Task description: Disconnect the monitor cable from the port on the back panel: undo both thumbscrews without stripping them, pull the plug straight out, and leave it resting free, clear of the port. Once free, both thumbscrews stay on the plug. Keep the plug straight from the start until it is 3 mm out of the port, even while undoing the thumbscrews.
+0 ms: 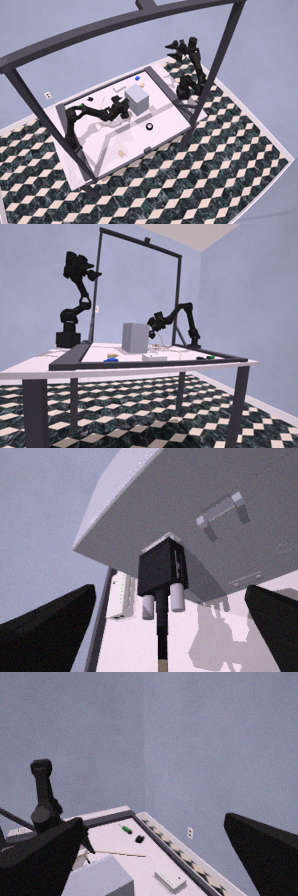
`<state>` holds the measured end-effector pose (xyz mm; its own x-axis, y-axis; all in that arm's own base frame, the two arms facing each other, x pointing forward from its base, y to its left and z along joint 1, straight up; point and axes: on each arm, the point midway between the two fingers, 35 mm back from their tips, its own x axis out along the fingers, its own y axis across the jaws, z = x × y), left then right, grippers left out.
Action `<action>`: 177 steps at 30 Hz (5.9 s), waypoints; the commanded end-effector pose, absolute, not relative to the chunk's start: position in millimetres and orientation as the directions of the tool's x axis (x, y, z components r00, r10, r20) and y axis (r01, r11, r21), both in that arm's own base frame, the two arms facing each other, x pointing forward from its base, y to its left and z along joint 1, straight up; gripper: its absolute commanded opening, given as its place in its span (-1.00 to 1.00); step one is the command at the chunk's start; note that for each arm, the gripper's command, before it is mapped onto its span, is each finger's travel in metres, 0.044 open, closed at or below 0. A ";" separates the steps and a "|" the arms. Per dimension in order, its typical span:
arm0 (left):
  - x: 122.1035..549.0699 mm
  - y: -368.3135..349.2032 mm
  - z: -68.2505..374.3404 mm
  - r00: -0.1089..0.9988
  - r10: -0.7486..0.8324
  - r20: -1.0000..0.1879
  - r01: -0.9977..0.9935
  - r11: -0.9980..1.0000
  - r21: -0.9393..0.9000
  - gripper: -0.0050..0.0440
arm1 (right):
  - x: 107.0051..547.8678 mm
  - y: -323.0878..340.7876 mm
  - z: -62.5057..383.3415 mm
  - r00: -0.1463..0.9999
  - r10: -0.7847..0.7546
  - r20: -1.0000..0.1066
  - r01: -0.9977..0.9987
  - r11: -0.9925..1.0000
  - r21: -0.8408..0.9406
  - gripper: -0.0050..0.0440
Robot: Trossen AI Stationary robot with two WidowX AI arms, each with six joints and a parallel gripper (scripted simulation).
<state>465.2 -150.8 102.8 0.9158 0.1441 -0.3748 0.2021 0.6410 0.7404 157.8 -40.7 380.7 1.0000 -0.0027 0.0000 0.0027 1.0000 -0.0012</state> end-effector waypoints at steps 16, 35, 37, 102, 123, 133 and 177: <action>463.1 -156.7 99.4 0.956 0.280 -0.083 0.033 0.178 0.983 1.00 | 157.6 -39.4 383.3 1.000 0.000 0.001 0.000 1.000 -0.005 1.00; 463.1 -156.7 99.4 0.956 0.280 -0.083 0.033 0.178 0.983 -0.37 | 157.6 -39.4 383.3 1.000 0.000 0.001 0.000 1.000 -0.005 1.00; 463.1 -156.7 99.4 0.956 0.280 -0.083 0.033 0.178 0.983 -0.57 | 157.6 -39.4 383.3 1.000 0.000 0.001 0.000 1.000 -0.005 1.00; 464.5 -152.4 109.9 0.923 0.159 -0.351 0.183 0.621 0.762 -0.80 | 157.6 -39.4 383.3 1.000 0.000 0.001 0.000 1.000 -0.005 1.00; 464.9 -151.5 111.1 0.915 0.133 -0.380 0.200 0.669 0.716 0.28 | 157.6 -39.4 383.3 1.000 0.000 0.001 0.000 1.000 -0.005 1.00; 464.9 -151.5 111.1 0.915 0.133 -0.380 0.200 0.669 0.716 1.00 | 157.6 -39.4 383.3 1.000 0.000 0.001 0.000 1.000 -0.005 1.00; 463.0 -156.7 99.4 0.956 0.280 -0.083 0.033 0.178 0.983 -0.27 | 157.6 -39.4 383.3 1.000 0.000 0.001 0.000 1.000 -0.005 1.00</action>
<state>462.1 -156.1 90.0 0.9551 0.2793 -0.0991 0.0516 0.1726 0.9836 157.8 -40.7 380.7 1.0000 -0.0027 0.0000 0.0027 1.0000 -0.0012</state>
